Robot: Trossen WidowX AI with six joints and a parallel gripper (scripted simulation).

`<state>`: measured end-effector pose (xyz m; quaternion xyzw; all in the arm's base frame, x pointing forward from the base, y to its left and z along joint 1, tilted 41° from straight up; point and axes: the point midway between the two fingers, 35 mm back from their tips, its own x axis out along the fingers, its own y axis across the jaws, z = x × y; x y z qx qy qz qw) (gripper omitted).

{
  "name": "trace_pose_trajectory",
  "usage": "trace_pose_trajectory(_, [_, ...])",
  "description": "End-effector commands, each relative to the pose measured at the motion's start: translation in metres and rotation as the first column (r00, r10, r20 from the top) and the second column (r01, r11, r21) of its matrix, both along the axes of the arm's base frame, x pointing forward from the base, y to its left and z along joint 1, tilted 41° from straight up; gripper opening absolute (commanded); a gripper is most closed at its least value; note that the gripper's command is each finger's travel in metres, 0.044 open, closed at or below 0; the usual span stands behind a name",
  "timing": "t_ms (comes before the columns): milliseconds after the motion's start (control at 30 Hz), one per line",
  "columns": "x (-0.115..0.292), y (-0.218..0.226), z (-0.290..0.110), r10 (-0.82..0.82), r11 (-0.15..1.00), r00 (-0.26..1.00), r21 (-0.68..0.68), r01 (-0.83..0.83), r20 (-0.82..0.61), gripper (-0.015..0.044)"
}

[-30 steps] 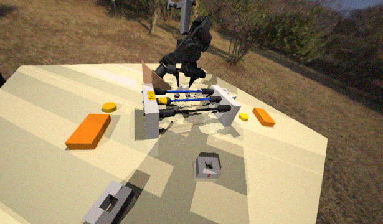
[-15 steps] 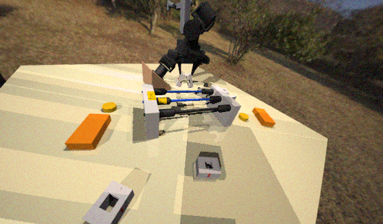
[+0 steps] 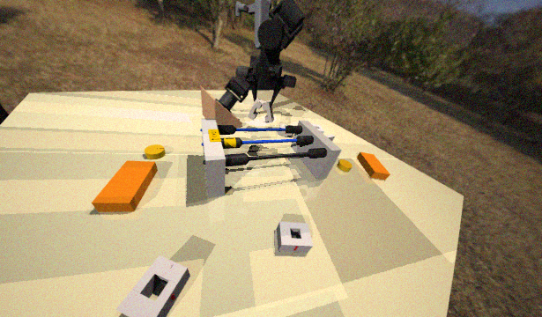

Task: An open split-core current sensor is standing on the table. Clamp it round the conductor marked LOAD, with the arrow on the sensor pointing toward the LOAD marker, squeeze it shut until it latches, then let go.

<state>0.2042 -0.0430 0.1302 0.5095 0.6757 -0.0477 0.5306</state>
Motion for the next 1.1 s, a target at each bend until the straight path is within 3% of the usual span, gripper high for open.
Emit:
trace_pose_trajectory(0, [0.001, -0.002, 0.005, -0.124, 0.992, 0.991, -0.001, 0.124, -0.052, 0.0000])
trace_pose_trajectory(633, [0.003, -0.012, 0.014, -0.578, 0.798, 0.745, -0.040, 0.601, -0.332, 0.0000])
trace_pose_trajectory(1067, [0.070, -0.029, 0.004, -0.679, 0.691, 0.613, -0.071, 0.719, -0.404, 0.0000])
